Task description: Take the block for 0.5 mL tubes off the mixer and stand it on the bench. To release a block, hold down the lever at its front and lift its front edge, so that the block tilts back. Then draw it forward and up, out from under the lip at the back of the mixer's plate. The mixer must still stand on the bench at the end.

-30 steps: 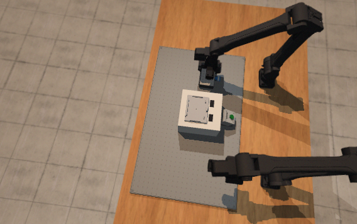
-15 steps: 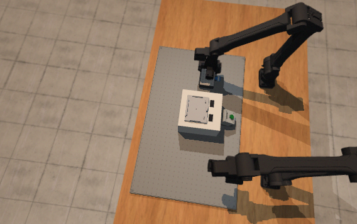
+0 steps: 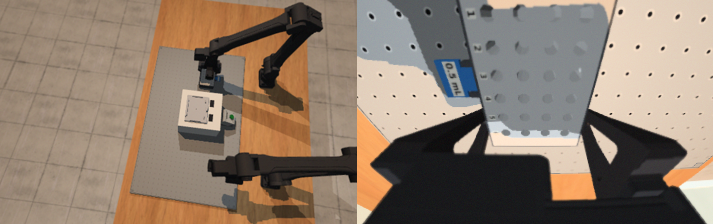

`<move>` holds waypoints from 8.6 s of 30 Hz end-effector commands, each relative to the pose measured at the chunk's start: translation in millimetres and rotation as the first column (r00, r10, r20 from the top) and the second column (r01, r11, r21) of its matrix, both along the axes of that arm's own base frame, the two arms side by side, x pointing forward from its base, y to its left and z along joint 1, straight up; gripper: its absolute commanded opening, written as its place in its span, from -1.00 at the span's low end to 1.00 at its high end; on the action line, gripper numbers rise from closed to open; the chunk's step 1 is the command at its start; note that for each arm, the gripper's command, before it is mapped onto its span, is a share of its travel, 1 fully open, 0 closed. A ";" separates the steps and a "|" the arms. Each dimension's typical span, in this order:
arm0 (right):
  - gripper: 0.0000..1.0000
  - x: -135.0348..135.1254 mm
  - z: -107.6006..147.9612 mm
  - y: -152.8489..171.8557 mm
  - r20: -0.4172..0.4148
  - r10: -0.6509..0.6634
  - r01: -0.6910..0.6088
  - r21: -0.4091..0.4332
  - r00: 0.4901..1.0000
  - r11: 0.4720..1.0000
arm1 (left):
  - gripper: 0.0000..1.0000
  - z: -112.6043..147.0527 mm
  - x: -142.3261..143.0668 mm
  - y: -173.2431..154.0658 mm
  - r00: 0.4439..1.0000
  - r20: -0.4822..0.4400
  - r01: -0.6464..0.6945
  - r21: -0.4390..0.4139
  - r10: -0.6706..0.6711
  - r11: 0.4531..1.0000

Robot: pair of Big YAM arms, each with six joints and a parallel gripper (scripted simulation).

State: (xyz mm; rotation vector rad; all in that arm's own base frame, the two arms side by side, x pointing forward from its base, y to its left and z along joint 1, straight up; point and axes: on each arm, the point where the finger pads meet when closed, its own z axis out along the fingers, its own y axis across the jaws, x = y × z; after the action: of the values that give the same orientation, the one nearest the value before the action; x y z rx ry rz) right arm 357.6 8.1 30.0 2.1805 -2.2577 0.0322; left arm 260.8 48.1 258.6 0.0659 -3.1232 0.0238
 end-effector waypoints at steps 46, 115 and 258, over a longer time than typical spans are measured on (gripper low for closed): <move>-1.00 17.9 11.2 -0.8 0.059 -0.004 0.003 0.011 0.998 1.000 | -1.00 21.0 8.3 5.7 0.999 0.046 -0.021 0.012 0.020 1.000; 1.00 -9.4 -1.2 4.3 -0.014 0.015 -0.015 -0.017 1.000 1.000 | -1.00 24.5 11.5 6.3 0.998 0.063 -0.020 0.015 0.019 1.000; 1.00 14.8 159.0 5.5 0.044 0.013 -0.012 -0.012 0.999 1.000 | -1.00 16.6 9.7 5.5 0.998 0.056 -0.017 0.012 0.016 1.000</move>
State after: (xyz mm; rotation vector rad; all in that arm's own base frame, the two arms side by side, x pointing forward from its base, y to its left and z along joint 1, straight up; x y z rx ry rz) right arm 360.4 7.6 168.8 2.1873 -2.2509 0.0642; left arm 260.5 48.0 258.1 0.0659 -3.1219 0.0240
